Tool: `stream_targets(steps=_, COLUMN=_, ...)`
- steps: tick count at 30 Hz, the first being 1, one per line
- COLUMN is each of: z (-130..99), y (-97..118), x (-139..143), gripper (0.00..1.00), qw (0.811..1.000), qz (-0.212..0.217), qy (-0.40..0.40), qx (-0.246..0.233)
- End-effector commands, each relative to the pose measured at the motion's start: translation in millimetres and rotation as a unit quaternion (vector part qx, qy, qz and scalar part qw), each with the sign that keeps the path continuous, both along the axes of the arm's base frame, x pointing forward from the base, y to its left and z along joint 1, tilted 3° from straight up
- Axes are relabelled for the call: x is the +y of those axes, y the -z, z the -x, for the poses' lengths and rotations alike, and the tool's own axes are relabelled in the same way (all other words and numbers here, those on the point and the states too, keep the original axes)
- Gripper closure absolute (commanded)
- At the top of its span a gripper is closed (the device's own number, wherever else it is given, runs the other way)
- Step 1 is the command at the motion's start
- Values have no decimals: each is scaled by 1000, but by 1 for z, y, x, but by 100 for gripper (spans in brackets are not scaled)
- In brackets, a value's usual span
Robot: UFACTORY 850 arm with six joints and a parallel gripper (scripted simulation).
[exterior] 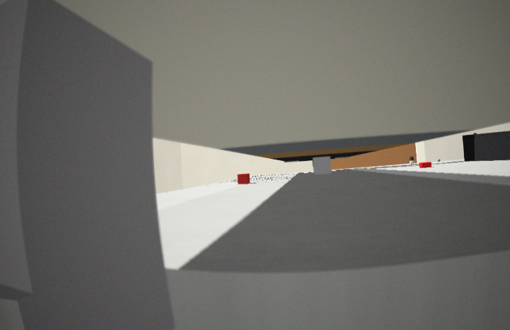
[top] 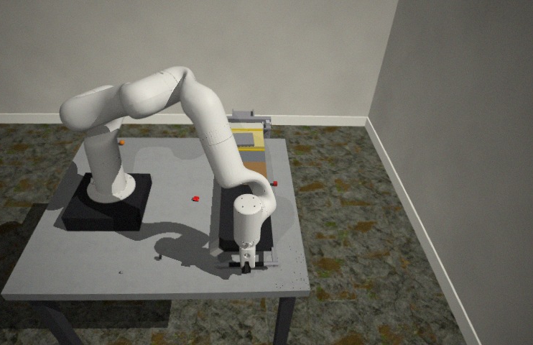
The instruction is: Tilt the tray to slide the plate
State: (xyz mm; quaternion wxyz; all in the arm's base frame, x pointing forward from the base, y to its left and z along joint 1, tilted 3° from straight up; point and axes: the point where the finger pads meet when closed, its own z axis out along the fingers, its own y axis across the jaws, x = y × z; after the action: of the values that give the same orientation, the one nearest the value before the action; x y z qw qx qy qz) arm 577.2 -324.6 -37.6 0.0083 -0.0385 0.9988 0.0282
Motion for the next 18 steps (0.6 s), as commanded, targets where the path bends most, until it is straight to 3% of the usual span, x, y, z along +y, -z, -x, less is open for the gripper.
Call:
stream_targets(steps=1, z=-1, y=-1, x=-1, gripper=100, qw=1000, qz=1, qy=0, qx=-1)
stream_targets(steps=4, z=-1, y=-1, x=-1, gripper=100, qw=1000, qz=1, qy=0, qx=-1)
stream_targets(steps=5, z=-1, y=-1, x=-1, gripper=60, qw=1000, qz=1, qy=0, qx=-1)
stream_targets(steps=18, z=-1, y=-1, x=-1, gripper=60, qw=1000, qz=1, qy=0, qx=-1)
